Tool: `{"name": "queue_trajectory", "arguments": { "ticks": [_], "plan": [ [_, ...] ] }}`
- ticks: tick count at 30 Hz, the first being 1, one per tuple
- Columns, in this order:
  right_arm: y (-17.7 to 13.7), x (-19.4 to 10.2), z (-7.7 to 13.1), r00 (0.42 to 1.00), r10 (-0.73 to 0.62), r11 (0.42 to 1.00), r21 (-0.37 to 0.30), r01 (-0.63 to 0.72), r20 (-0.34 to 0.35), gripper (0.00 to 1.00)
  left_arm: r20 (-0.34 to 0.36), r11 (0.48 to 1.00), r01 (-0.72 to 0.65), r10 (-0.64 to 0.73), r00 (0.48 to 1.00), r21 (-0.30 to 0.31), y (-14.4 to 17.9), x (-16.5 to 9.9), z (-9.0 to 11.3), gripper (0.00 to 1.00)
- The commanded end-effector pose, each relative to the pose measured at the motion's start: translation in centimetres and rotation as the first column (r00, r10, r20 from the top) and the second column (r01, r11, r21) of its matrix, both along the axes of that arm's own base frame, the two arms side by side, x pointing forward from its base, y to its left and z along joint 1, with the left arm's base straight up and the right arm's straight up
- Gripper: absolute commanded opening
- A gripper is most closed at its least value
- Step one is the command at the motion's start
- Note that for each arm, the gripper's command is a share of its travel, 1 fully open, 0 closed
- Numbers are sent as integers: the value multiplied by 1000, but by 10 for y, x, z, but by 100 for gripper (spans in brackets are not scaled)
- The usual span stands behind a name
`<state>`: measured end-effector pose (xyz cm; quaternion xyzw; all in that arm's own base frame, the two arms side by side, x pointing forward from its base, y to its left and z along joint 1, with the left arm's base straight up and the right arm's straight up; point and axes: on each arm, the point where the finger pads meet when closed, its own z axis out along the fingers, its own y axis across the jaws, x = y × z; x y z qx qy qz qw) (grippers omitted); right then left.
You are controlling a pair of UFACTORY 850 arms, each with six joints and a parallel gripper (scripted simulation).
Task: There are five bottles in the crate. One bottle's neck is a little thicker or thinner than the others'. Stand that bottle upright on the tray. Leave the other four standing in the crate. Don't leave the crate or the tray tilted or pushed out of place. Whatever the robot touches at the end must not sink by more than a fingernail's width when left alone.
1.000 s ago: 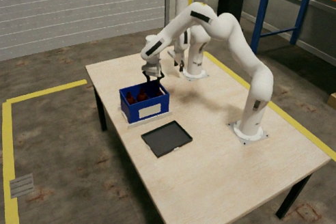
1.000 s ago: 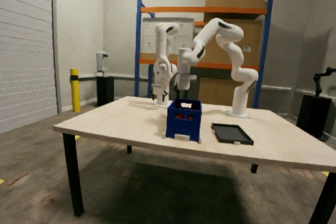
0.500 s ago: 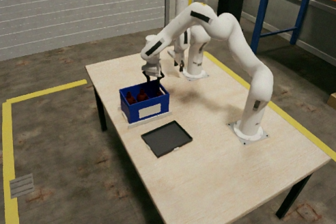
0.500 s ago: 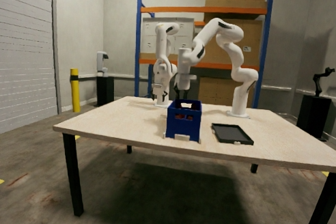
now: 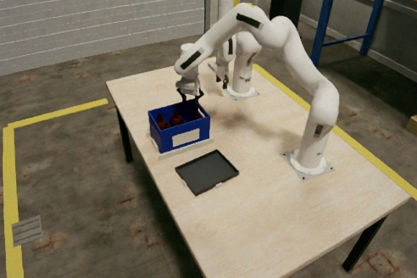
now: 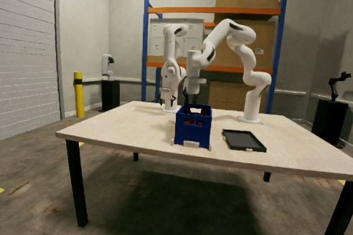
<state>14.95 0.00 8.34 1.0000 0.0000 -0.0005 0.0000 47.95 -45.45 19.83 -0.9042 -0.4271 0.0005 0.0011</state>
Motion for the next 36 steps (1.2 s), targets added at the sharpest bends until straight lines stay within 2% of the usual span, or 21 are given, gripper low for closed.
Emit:
{"name": "queue_trajectory", "arguments": {
  "ticks": [1, 20, 36],
  "plan": [
    [0, 1, 0, 1000, 0, 1000, 0, 0, 1, 100, 2, 1000, 0, 0, 1000, -2, -1, 1, 1, 66],
    [0, 1, 0, 1000, 0, 1000, 0, 0, 1, 100, 2, 1000, 0, 0, 1000, -2, -1, 1, 0, 66],
    [0, 1, 0, 1000, 0, 1000, 0, 0, 1, 100, 2, 1000, 0, 0, 1000, -2, -1, 1, -11, 66]
  ]
}}
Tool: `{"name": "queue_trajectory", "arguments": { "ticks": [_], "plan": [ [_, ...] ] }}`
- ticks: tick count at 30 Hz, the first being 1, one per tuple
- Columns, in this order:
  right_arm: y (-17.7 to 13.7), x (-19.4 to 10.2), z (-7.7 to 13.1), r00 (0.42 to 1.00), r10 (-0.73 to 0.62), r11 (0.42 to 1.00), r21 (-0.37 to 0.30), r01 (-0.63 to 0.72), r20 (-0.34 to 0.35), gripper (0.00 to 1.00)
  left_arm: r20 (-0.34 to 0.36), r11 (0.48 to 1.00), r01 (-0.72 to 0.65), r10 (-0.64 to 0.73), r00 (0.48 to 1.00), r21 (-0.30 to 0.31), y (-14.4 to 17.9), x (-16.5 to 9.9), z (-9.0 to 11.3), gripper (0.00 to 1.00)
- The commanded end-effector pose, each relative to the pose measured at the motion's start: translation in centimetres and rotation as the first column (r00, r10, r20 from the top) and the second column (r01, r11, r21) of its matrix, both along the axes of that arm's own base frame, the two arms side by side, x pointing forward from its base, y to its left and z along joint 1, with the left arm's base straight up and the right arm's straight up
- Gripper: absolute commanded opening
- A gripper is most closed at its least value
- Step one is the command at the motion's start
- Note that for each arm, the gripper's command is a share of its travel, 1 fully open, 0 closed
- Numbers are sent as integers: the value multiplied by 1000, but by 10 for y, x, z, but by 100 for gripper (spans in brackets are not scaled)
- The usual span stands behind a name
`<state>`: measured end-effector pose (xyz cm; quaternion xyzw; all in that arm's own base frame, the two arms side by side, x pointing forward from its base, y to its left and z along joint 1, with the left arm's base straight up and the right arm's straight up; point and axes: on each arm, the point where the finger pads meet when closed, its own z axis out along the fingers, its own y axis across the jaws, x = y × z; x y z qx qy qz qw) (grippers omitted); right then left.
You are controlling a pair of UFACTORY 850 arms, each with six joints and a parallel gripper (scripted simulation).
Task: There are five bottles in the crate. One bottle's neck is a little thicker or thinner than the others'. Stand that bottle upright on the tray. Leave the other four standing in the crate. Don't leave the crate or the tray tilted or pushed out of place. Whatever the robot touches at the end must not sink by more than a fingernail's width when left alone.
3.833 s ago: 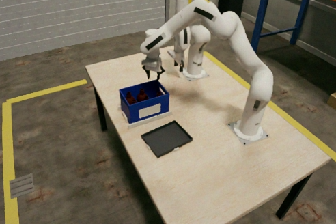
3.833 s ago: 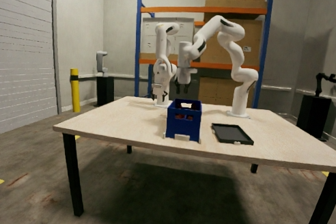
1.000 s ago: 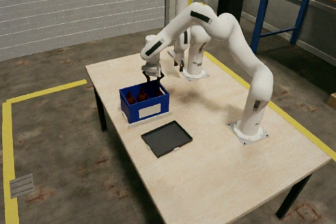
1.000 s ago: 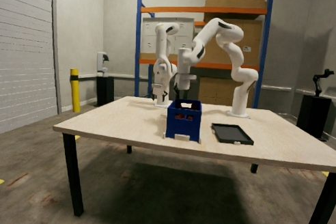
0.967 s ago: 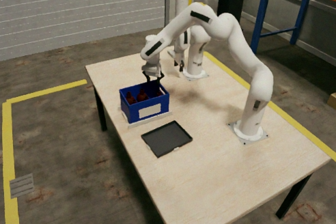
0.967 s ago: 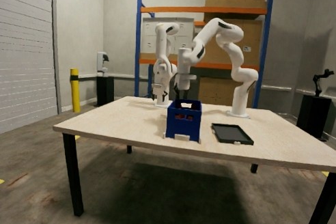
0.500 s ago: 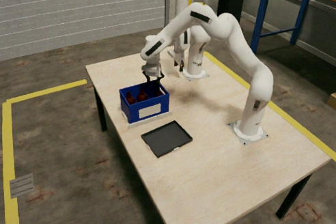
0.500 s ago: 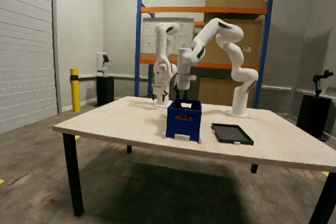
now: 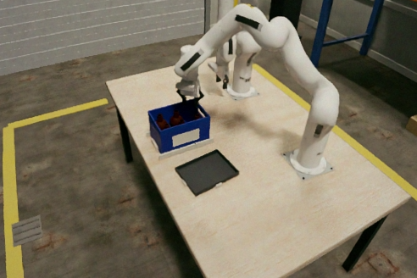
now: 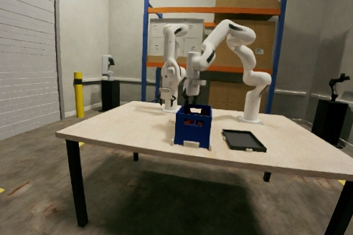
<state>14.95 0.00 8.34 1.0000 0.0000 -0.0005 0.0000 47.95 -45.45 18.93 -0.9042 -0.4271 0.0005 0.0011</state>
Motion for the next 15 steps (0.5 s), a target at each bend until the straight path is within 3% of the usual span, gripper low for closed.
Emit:
{"name": "queue_trajectory", "arguments": {
  "ticks": [1, 15],
  "plan": [
    [0, 1, 0, 1000, 0, 1000, 0, 0, 1, 100, 2, 1000, 0, 0, 1000, -2, -1, 1, -4, 66],
    [0, 1, 0, 1000, 0, 1000, 0, 0, 1, 100, 2, 1000, 0, 0, 1000, -2, -1, 1, -18, 66]
  ]
}}
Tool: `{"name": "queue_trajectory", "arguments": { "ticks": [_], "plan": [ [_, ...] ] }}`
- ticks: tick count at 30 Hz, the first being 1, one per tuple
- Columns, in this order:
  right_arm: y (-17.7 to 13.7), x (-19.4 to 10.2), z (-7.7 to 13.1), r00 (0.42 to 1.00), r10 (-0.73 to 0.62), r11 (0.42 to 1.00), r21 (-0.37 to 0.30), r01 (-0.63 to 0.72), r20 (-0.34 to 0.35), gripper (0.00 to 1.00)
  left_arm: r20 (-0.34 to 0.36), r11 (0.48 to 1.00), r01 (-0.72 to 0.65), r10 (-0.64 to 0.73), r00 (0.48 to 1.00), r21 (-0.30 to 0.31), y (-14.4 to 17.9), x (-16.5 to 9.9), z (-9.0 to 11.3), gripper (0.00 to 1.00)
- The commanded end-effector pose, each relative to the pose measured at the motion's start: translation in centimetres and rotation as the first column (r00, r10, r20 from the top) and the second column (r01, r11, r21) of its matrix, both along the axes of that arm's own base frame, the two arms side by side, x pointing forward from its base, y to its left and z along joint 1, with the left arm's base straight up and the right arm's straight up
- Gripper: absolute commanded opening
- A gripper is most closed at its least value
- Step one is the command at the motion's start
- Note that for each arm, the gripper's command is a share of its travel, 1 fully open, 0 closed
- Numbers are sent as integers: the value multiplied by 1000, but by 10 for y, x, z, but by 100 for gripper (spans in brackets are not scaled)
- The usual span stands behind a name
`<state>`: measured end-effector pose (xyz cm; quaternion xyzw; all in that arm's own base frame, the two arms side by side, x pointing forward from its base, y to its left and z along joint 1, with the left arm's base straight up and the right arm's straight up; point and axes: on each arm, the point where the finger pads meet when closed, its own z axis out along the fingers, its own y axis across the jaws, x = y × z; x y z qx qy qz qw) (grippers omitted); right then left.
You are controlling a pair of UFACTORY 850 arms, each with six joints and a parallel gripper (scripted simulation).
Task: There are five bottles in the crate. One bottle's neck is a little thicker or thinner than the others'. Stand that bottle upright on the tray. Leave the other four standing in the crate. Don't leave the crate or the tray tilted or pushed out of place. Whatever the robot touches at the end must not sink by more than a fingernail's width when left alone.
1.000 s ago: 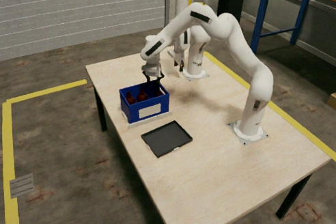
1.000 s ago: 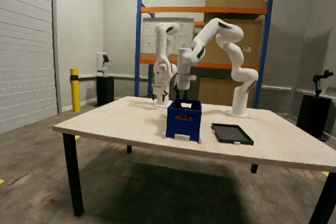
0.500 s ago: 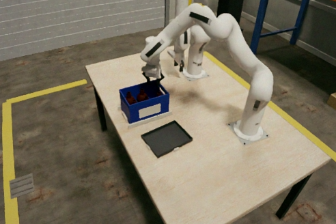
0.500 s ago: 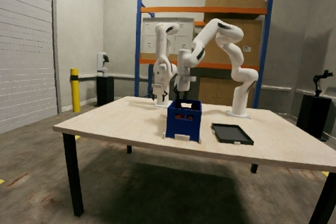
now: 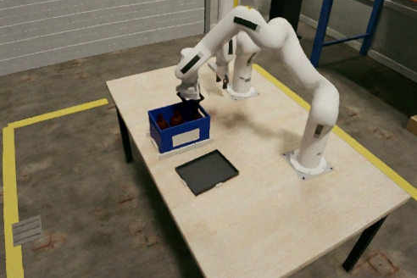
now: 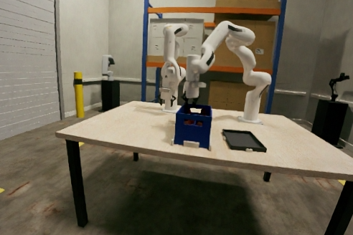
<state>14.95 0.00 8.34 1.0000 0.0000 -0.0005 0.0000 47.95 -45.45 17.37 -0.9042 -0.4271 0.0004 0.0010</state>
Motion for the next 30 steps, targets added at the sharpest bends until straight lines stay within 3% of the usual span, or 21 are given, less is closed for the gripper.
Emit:
{"name": "queue_trajectory", "arguments": {
  "ticks": [1, 30],
  "plan": [
    [0, 1, 0, 1000, 0, 1000, 0, 0, 1, 100, 2, 1000, 0, 0, 1000, -1, -1, 1, -4, 66],
    [0, 1, 0, 1000, 0, 1000, 0, 0, 1, 100, 2, 1000, 0, 0, 1000, -1, -1, 1, -15, 66]
  ]
}}
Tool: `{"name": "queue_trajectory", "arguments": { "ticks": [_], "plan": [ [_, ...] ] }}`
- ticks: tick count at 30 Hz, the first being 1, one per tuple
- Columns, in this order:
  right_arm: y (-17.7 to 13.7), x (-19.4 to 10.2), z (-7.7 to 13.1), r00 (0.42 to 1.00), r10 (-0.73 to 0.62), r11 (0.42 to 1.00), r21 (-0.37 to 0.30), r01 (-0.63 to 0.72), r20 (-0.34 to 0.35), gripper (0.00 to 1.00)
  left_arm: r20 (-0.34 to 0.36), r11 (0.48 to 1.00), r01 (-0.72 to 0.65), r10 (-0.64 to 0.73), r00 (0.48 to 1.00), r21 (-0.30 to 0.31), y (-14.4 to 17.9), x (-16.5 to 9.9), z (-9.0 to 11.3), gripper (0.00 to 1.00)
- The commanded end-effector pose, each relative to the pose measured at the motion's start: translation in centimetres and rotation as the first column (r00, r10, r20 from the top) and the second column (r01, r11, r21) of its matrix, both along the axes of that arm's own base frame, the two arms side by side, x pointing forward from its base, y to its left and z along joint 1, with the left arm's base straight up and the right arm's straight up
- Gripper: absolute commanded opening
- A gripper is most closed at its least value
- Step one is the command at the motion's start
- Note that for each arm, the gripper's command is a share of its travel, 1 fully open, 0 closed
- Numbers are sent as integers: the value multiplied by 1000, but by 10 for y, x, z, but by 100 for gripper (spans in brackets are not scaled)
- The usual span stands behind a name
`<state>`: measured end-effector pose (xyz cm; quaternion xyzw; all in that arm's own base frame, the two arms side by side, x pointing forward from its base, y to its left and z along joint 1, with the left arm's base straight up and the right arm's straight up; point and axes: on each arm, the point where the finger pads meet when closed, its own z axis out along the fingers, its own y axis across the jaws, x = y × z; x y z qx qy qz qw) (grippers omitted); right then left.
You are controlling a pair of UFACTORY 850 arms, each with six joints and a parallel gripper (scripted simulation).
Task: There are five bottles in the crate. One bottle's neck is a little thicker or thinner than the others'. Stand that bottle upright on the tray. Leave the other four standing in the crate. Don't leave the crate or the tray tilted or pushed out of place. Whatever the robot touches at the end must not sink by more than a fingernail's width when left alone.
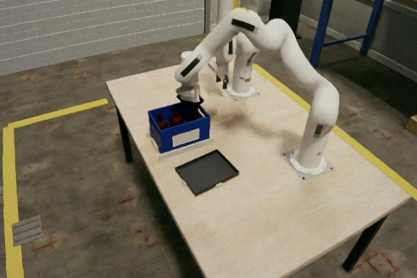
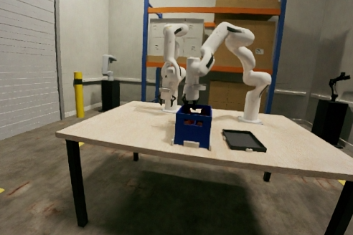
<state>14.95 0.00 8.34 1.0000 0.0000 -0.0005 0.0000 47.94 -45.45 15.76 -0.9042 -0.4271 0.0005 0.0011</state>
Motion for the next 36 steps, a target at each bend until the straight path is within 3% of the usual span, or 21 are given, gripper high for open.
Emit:
{"name": "queue_trajectory", "arguments": {
  "ticks": [1, 6, 7, 36],
  "plan": [
    [0, 1, 0, 1000, 0, 1000, 0, 0, 1, 100, 2, 1000, 0, 0, 1000, -2, -1, 1, 1, 66],
    [0, 1, 0, 1000, 0, 1000, 0, 0, 1, 100, 2, 1000, 0, 0, 1000, -2, -1, 1, 1, 66],
    [0, 1, 0, 1000, 0, 1000, 0, 0, 1, 100, 2, 1000, 0, 0, 1000, -2, -1, 1, 1, 0],
    [0, 1, 0, 1000, 0, 1000, 0, 0, 1, 100, 2, 1000, 0, 0, 1000, -2, -1, 1, 1, 0]
  ]
}}
